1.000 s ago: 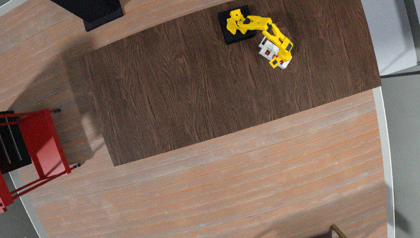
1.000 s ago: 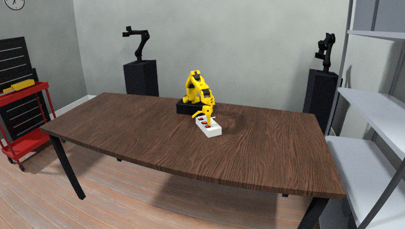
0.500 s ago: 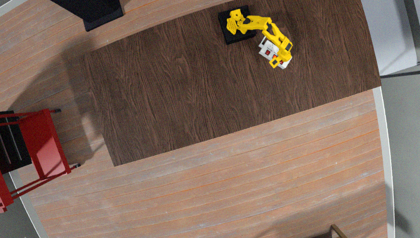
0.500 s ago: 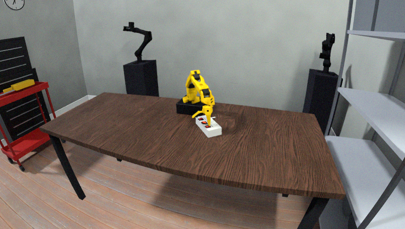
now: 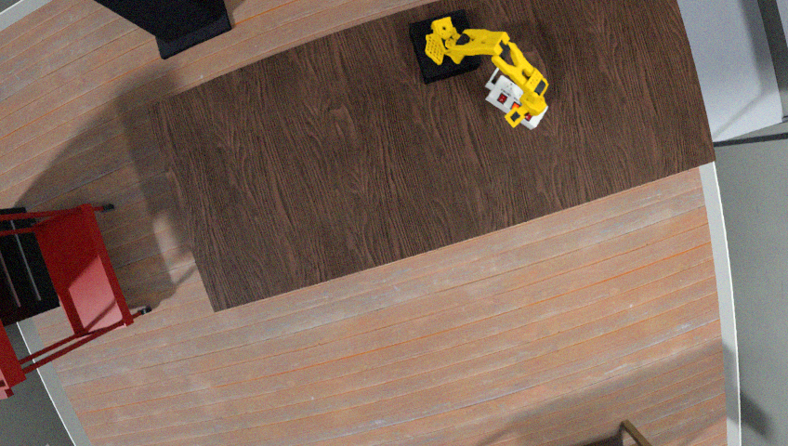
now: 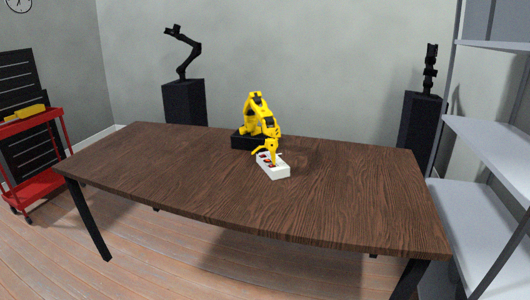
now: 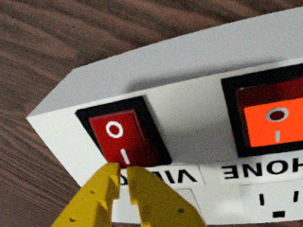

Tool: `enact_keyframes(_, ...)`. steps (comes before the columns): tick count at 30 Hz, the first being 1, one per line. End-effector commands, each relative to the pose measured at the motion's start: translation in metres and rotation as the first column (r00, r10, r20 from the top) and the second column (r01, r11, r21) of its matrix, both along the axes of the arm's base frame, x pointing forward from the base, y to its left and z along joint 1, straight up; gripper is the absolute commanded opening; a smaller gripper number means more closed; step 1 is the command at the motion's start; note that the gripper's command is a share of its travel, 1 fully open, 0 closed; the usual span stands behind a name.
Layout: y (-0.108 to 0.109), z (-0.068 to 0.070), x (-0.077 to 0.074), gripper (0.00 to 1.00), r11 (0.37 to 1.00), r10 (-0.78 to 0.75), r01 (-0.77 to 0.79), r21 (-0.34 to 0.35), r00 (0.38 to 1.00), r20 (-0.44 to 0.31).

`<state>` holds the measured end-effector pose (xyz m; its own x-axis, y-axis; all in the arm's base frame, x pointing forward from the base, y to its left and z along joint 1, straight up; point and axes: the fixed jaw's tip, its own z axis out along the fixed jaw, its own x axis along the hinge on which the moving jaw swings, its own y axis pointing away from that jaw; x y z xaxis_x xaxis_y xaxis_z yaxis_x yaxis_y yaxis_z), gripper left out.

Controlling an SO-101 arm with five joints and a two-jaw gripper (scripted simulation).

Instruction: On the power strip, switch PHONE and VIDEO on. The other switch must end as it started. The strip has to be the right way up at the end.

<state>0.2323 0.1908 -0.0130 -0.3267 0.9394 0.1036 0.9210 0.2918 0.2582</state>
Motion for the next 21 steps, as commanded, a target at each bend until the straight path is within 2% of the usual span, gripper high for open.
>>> enact_keyframes(1,-0.0104,-0.0264,-0.0141,0.00,0.998,0.008,-0.013,-0.068,0.997,-0.077)
enact_keyframes(21,-0.0130,-0.0304,-0.0161,0.00,0.998,0.005,-0.010,-0.068,0.997,-0.077)
